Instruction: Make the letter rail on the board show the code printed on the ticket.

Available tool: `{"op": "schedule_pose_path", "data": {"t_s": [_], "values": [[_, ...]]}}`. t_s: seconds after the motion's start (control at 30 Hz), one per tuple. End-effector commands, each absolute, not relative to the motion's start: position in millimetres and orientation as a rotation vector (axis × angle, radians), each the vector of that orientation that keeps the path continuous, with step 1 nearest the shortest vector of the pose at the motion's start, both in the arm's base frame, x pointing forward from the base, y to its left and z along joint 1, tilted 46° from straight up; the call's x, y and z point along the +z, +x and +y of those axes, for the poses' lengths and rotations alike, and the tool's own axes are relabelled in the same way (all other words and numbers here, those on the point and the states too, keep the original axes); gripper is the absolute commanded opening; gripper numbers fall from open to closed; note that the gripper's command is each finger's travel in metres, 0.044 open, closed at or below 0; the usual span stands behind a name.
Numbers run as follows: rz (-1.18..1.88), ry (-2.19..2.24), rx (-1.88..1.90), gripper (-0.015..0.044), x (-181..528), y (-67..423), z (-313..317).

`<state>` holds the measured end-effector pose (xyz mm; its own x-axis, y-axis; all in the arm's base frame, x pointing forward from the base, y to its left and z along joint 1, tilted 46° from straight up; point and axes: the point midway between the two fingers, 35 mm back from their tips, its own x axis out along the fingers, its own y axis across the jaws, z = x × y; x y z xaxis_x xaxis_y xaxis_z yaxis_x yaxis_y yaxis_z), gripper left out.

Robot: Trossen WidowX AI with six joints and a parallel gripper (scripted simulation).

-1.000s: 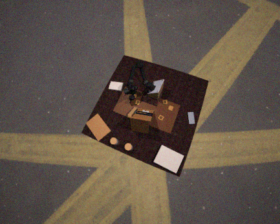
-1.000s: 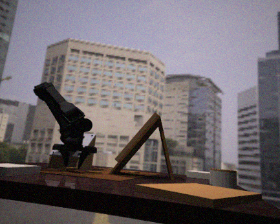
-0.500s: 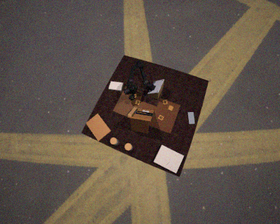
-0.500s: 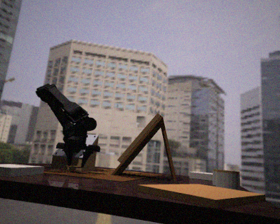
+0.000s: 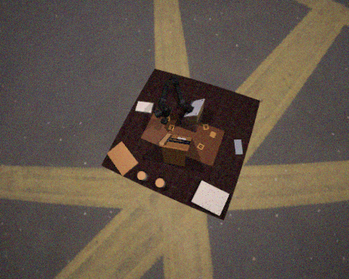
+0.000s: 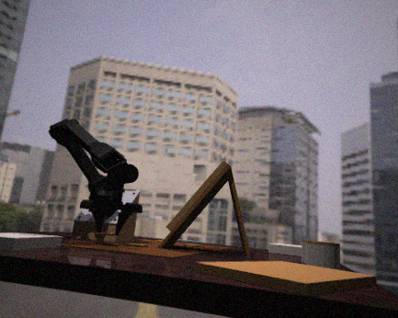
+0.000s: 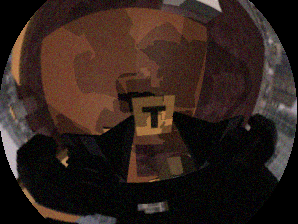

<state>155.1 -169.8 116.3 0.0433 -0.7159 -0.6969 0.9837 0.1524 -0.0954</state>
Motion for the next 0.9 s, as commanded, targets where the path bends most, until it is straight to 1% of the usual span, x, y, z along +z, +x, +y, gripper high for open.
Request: {"op": "schedule_pose_path", "data": {"t_s": [0.0,0.33,0.87], "values": [[0.711,0.463,-1.358,0.0000,115.2,160.2,-167.9],[0.743,0.390,-1.215,0.0000,109.8,196.9,-146.6],[0.766,0.302,-0.898,0.0000,107.9,253.8,-80.5]]}}
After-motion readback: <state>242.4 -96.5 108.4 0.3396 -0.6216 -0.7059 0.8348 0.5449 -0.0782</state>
